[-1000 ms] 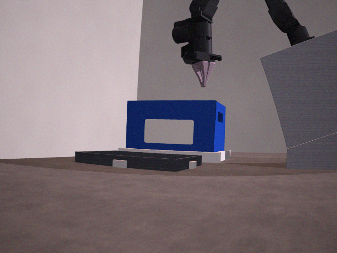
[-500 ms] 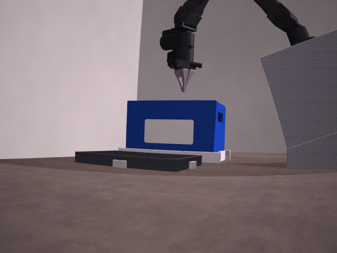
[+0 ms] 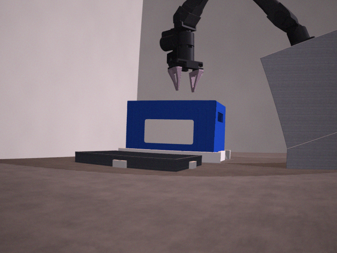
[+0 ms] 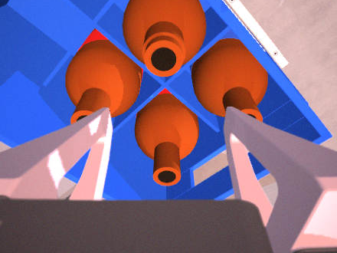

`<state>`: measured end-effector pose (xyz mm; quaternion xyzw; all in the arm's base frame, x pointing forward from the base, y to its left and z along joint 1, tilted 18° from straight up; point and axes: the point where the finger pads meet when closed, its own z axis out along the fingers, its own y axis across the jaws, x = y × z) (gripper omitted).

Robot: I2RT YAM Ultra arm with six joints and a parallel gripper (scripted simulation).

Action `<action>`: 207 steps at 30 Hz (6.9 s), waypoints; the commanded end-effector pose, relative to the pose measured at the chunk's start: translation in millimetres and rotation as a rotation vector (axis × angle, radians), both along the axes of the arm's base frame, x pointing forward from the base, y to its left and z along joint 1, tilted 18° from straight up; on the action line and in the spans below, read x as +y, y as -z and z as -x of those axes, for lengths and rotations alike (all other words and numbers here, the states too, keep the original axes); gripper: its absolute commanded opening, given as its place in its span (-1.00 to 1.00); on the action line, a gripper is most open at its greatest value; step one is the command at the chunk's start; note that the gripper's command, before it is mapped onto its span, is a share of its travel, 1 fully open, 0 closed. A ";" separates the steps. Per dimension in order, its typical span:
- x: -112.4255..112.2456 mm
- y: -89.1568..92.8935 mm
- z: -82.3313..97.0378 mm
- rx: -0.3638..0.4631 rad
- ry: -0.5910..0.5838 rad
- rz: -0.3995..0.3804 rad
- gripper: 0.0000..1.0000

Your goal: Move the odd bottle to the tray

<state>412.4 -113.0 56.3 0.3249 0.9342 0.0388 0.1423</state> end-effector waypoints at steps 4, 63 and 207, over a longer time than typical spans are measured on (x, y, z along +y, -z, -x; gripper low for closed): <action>-3.8 -23.2 -8.1 -0.051 -0.001 0.014 0.21; -1.7 27.6 -16.0 -0.014 0.000 0.004 0.21; -2.2 20.9 -30.0 -0.049 -0.006 0.016 0.21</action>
